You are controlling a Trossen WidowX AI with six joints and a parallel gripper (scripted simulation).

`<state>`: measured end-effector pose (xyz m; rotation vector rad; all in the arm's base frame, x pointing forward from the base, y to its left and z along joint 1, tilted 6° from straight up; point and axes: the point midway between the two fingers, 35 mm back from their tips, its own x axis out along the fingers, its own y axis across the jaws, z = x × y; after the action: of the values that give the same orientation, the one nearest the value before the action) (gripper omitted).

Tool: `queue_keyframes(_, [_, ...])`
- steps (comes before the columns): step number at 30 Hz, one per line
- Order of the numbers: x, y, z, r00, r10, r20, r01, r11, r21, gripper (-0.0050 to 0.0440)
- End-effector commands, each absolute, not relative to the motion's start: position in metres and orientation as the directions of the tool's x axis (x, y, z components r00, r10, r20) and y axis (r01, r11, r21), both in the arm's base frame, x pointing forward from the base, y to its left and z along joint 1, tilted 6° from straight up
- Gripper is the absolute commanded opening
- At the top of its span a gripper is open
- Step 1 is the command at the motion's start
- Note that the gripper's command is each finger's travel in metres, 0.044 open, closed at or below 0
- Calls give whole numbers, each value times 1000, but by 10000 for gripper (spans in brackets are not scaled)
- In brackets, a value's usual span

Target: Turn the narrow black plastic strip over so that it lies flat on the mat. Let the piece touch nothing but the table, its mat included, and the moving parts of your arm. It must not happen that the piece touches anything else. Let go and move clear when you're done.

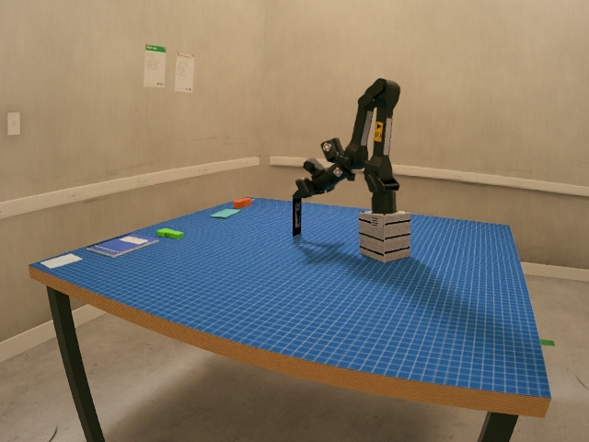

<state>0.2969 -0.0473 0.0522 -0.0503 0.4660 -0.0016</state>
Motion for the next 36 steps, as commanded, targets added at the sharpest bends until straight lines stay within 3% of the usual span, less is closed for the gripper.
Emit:
queue_keyframes(1, [294, -48, 50, 888, -14, -459, -8, 999, -46, 224])
queue_keyframes(29, [300, -50, 58, 894, -22, -448, -5, 998, -59, 224])
queue_keyframes(36, [284, -49, 52, 851, -24, -525, -5, 999, -54, 224])
